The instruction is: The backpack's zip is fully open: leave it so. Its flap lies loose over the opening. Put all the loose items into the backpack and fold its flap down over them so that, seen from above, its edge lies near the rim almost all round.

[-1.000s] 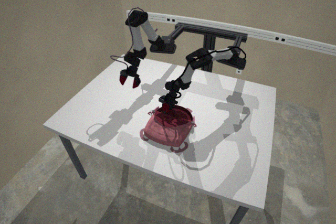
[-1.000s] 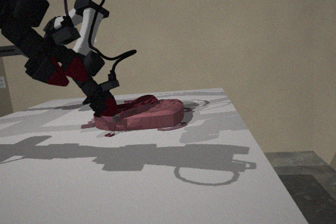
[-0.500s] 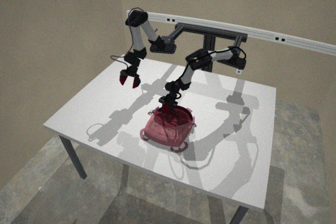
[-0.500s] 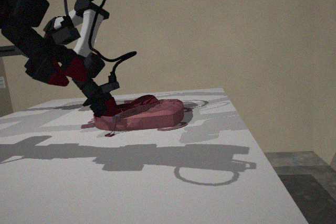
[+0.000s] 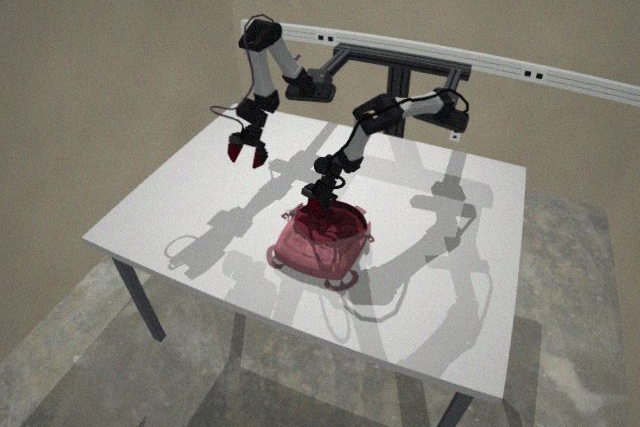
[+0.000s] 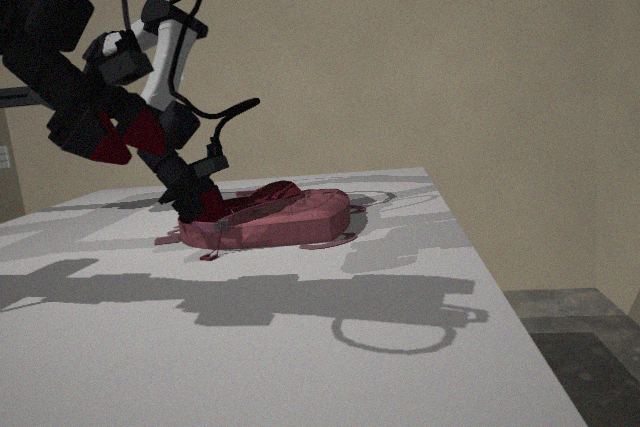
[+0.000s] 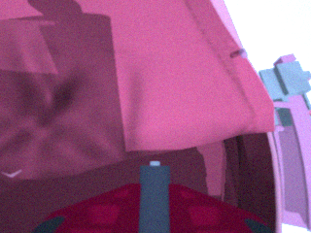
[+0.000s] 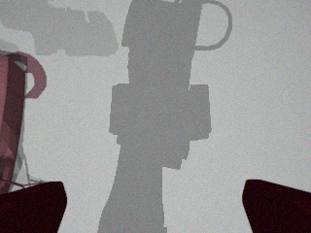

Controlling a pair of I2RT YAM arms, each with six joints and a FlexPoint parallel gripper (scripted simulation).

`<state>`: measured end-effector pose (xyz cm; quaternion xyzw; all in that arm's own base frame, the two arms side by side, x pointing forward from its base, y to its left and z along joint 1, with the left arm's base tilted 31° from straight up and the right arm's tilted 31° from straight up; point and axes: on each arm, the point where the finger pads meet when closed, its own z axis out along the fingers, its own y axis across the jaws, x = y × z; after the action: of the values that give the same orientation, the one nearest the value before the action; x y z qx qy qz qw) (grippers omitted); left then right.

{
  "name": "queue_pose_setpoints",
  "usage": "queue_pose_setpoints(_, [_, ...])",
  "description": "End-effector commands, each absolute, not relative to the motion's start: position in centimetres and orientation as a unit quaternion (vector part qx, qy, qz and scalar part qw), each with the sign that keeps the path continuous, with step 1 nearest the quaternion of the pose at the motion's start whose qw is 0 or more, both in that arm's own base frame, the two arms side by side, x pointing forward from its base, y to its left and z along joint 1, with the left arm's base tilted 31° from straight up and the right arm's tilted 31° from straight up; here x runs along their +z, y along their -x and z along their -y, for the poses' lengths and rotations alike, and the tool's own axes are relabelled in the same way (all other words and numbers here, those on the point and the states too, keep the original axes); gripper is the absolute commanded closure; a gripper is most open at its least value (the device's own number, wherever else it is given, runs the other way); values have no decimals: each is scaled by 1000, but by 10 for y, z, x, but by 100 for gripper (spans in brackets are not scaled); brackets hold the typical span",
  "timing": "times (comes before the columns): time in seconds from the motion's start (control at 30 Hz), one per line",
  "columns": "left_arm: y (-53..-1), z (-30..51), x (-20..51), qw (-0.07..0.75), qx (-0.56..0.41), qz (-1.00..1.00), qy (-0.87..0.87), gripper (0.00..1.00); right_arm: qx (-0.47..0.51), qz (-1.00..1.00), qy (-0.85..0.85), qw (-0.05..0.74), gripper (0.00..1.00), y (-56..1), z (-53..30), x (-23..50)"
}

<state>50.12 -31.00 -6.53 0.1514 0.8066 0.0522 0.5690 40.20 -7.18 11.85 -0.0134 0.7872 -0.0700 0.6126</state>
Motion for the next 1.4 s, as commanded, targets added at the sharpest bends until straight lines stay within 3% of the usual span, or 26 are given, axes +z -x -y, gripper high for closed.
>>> queue_pose_setpoints(0.0, [-505, 305, -78, 559, 55, -813, -157, 93, -70, -785, 17, 616, 10, -403, 72, 122])
queue_pose_setpoints(1.37, [-503, 301, -60, 567, 52, -808, -151, 93, -70, -785, 17, 616, 10, -403, 72, 122])
